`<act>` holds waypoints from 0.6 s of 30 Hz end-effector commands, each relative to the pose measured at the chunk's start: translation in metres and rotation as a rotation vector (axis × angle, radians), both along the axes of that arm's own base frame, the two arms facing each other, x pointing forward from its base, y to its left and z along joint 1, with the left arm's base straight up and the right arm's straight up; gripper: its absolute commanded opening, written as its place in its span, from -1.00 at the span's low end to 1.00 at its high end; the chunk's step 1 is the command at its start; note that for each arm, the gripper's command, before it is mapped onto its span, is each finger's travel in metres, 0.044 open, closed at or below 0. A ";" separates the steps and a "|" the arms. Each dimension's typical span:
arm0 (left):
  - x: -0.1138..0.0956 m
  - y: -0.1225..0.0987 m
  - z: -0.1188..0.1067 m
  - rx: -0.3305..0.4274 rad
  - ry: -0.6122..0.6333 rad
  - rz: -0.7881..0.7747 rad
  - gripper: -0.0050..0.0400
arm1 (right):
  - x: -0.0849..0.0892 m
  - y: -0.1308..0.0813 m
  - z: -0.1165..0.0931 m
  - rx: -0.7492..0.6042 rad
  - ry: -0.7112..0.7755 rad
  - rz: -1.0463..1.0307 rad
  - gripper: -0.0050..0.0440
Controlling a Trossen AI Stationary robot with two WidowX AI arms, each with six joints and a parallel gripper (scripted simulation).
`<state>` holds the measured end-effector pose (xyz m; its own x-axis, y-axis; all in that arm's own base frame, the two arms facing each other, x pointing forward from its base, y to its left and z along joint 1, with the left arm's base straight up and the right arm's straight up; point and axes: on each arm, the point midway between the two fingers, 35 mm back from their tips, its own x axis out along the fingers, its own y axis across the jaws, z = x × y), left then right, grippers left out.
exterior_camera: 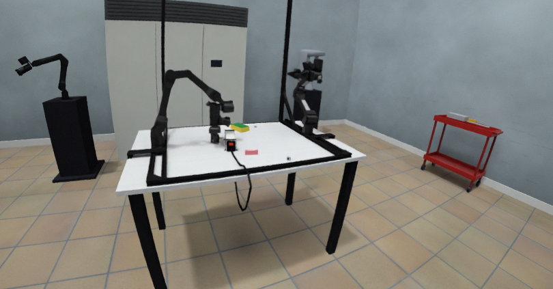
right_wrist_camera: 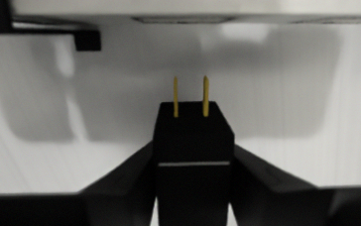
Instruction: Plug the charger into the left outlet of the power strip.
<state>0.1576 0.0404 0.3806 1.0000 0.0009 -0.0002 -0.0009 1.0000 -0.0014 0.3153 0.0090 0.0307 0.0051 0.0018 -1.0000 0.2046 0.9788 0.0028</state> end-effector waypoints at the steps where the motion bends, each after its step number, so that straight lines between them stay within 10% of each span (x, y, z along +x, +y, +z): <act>1: 0.000 -0.001 0.002 0.006 -0.001 -0.001 1.00 | 0.014 -0.001 0.007 0.001 -0.023 0.003 -1.00; 18: 0.000 -0.001 0.002 0.006 -0.001 -0.001 1.00 | 0.018 0.000 0.008 0.001 -0.029 0.000 -1.00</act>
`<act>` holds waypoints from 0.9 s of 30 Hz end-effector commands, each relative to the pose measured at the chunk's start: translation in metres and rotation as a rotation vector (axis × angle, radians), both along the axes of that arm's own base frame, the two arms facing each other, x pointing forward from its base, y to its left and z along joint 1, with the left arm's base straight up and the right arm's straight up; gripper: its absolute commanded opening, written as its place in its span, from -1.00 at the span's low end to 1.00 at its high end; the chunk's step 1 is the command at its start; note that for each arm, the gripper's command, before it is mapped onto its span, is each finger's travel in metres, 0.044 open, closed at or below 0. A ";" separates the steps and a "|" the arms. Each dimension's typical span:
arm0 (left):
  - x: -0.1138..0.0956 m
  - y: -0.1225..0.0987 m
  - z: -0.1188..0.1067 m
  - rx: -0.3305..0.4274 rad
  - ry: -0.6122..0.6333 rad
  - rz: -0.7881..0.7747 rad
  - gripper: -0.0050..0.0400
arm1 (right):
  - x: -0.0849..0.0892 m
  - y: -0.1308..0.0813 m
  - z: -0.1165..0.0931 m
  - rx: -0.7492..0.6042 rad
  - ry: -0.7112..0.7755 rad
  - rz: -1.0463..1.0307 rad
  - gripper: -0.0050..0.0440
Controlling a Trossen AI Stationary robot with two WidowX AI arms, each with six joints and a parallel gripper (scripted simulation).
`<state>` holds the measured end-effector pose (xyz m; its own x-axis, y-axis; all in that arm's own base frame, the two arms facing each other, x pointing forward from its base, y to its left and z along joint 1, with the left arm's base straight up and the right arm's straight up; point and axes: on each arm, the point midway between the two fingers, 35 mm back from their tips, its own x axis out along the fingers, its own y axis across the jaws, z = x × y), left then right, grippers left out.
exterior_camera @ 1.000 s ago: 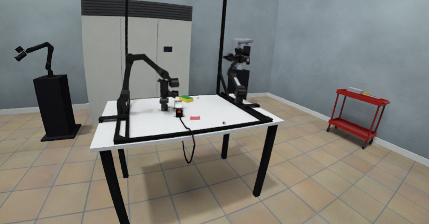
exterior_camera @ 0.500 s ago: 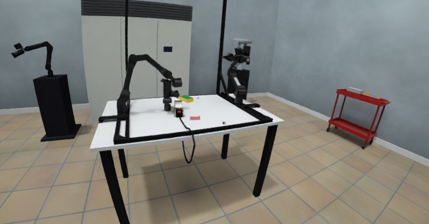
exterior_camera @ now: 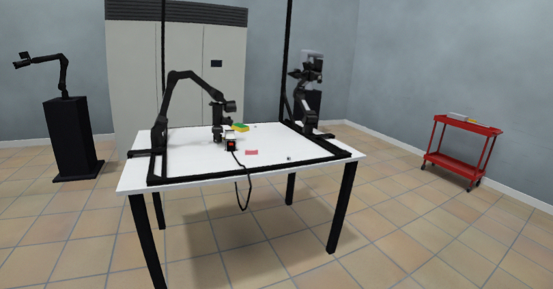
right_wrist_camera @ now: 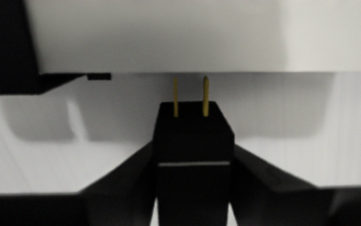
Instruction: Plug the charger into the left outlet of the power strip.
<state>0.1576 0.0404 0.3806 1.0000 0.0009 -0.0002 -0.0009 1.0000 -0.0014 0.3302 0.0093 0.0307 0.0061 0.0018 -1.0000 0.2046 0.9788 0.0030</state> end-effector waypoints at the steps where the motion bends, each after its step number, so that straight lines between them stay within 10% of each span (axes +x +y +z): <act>1: 0.000 -0.001 0.002 0.006 -0.001 -0.001 1.00 | 0.003 0.000 0.008 0.001 -0.028 0.000 -1.00; 27: 0.000 -0.001 0.002 0.006 -0.001 -0.001 1.00 | 0.012 -0.002 0.007 -0.002 -0.023 -0.011 -1.00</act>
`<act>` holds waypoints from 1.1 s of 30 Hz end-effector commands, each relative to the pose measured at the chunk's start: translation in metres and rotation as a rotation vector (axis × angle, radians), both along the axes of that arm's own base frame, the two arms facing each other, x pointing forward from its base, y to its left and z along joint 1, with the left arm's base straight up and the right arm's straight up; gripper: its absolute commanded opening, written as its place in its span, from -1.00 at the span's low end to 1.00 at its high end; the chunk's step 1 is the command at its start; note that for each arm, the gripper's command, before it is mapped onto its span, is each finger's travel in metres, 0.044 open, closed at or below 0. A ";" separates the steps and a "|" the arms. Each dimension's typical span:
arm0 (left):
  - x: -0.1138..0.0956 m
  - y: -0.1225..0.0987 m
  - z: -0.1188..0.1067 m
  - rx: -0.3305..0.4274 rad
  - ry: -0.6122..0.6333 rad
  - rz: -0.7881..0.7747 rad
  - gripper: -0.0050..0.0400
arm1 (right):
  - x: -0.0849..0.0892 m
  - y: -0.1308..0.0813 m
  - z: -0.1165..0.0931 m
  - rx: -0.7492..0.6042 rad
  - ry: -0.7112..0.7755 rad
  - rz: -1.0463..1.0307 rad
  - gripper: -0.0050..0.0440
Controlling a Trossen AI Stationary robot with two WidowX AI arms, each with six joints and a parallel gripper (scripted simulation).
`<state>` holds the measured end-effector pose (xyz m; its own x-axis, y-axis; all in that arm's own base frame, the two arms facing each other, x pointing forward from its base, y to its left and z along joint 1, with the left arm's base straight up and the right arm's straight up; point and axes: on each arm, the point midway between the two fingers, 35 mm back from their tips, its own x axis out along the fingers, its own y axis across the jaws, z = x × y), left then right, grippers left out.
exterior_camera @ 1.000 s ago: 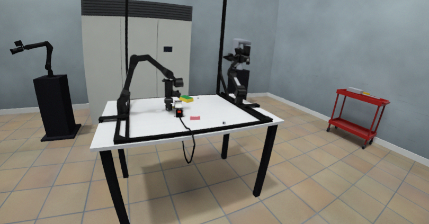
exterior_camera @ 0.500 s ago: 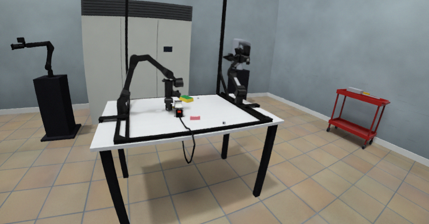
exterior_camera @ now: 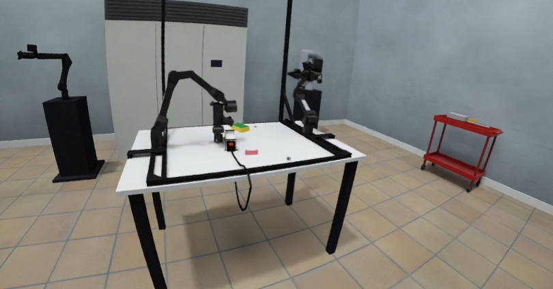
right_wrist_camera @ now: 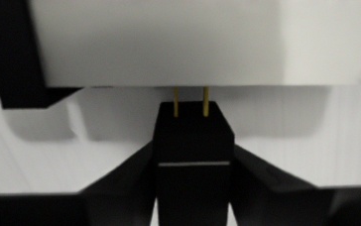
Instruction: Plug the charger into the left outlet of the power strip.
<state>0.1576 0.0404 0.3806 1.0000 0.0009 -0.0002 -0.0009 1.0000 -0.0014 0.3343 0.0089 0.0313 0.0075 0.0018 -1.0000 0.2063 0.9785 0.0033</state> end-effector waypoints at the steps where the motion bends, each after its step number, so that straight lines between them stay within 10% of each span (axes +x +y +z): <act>1: 0.000 -0.001 0.002 0.006 -0.001 -0.001 1.00 | 0.007 -0.002 0.006 -0.002 -0.021 -0.009 -1.00; 33: 0.000 -0.001 0.002 0.006 -0.001 -0.001 1.00 | 0.012 0.001 0.007 -0.001 -0.023 -0.006 -1.00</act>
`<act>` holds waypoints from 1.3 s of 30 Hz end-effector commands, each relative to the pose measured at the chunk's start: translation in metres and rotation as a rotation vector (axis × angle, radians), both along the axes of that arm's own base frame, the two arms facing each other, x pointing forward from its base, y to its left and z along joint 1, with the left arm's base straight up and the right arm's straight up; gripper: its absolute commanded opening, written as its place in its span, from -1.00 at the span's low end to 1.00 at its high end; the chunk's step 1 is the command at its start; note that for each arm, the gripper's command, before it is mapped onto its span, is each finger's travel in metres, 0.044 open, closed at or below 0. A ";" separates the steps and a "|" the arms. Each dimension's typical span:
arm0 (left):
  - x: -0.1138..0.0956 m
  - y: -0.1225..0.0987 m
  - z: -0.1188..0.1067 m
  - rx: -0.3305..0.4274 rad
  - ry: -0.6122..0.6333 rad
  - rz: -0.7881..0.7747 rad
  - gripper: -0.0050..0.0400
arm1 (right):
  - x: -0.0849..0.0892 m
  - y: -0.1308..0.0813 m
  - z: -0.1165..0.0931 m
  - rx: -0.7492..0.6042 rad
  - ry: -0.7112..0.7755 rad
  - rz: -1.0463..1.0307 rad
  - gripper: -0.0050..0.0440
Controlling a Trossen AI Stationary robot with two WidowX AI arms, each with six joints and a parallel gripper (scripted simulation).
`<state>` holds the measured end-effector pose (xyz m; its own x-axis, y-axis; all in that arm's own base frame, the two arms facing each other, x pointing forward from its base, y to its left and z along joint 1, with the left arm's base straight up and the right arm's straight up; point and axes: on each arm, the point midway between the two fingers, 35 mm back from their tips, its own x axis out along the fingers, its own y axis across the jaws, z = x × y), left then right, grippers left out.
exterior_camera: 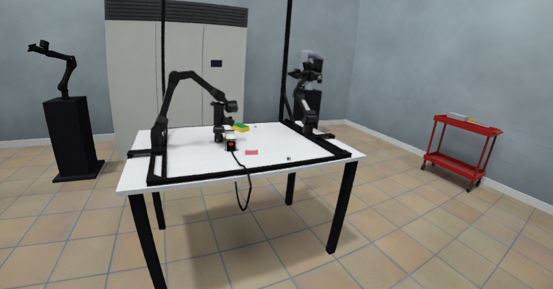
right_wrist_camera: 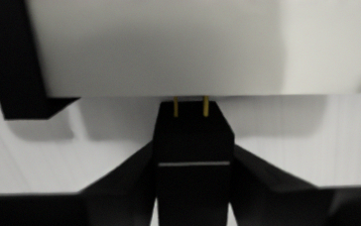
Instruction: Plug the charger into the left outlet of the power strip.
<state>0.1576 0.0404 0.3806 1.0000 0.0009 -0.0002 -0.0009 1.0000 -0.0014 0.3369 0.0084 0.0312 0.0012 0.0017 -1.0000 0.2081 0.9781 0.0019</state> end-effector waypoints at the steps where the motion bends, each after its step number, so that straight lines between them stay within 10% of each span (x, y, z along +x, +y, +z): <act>1: 0.000 -0.001 0.002 0.006 -0.001 -0.001 1.00 | 0.010 0.001 0.007 -0.001 -0.029 -0.004 -1.00; 39: 0.000 -0.001 0.002 0.006 -0.001 -0.001 1.00 | 0.013 -0.002 0.008 -0.002 -0.026 -0.003 -1.00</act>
